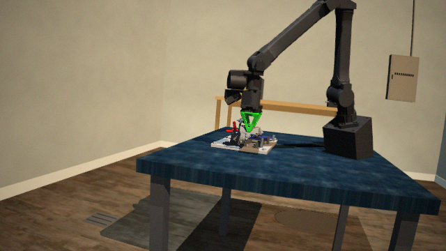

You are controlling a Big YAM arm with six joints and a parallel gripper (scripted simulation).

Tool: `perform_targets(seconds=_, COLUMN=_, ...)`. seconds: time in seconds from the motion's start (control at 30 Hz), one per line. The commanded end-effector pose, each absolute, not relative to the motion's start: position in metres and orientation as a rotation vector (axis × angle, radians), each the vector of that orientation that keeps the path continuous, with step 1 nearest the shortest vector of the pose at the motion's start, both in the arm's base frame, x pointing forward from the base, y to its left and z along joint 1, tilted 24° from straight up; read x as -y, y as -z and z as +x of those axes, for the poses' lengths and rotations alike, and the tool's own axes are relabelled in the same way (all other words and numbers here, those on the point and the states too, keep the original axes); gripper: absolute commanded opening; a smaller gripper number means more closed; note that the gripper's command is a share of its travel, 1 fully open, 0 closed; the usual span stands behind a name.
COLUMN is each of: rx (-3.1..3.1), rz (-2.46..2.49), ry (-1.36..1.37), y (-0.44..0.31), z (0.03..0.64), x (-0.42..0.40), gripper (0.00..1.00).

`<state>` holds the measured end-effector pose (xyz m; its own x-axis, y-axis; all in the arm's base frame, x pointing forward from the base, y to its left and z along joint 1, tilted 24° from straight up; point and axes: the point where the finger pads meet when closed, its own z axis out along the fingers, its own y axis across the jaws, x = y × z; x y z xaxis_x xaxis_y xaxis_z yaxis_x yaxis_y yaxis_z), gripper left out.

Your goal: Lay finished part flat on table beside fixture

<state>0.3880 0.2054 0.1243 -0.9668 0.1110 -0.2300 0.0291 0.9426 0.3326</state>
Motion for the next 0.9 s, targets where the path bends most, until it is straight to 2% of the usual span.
perform_targets(seconds=0.0, rx=-2.808, rz=0.105, ry=-0.506, y=-0.146, z=0.408, x=-0.218, gripper=0.0)
perform_targets(seconds=0.6, rx=-2.798, rz=0.098, ry=-0.513, y=-0.121, z=0.417, x=-0.23, gripper=0.0)
perform_targets(seconds=0.87, rx=-2.841, rz=0.106, ry=-0.49, y=-0.083, z=0.406, x=-0.229, gripper=0.0)
